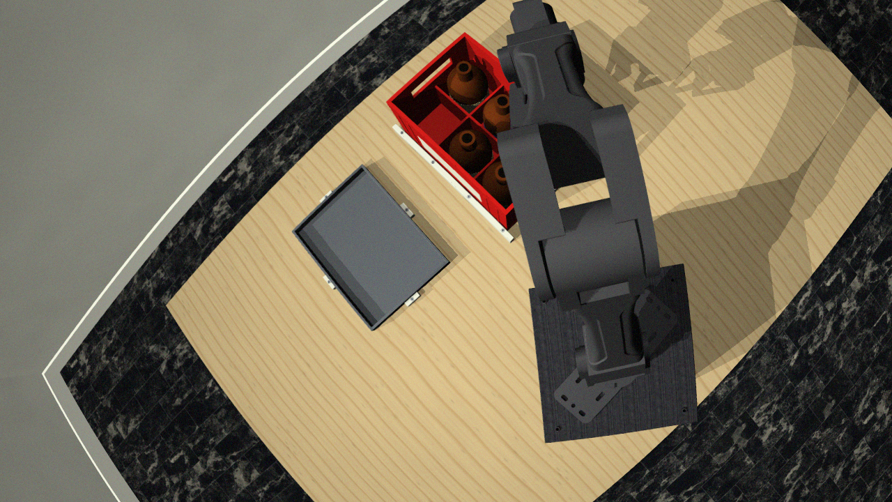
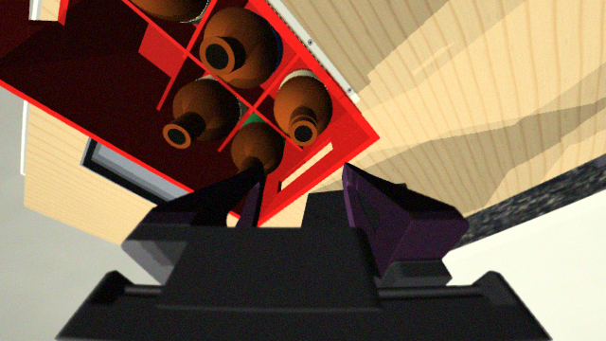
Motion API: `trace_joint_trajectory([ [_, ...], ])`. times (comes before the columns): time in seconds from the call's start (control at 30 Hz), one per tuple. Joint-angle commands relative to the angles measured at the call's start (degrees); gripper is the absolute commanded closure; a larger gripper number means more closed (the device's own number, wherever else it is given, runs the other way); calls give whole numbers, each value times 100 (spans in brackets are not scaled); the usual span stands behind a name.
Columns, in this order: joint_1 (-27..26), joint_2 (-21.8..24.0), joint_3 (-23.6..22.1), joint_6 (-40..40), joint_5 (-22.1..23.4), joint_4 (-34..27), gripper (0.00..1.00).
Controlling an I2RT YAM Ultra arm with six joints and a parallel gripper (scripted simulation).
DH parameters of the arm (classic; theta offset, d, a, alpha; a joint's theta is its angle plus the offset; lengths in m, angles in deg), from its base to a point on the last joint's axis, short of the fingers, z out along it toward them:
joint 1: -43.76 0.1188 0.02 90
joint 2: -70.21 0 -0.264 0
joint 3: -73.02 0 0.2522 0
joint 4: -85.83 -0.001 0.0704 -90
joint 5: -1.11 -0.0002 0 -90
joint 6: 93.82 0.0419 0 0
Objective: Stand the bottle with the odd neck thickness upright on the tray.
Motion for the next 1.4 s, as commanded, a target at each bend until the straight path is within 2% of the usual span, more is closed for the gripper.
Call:
trace_joint_trajectory([
  [0.0,-106,230,238,-50,23,-162,39],
  [0.63,-113,249,264,-48,24,-211,39],
  [0.67,-113,255,263,-47,23,-124,100],
  [1.37,-114,255,263,-45,23,-123,100],
])
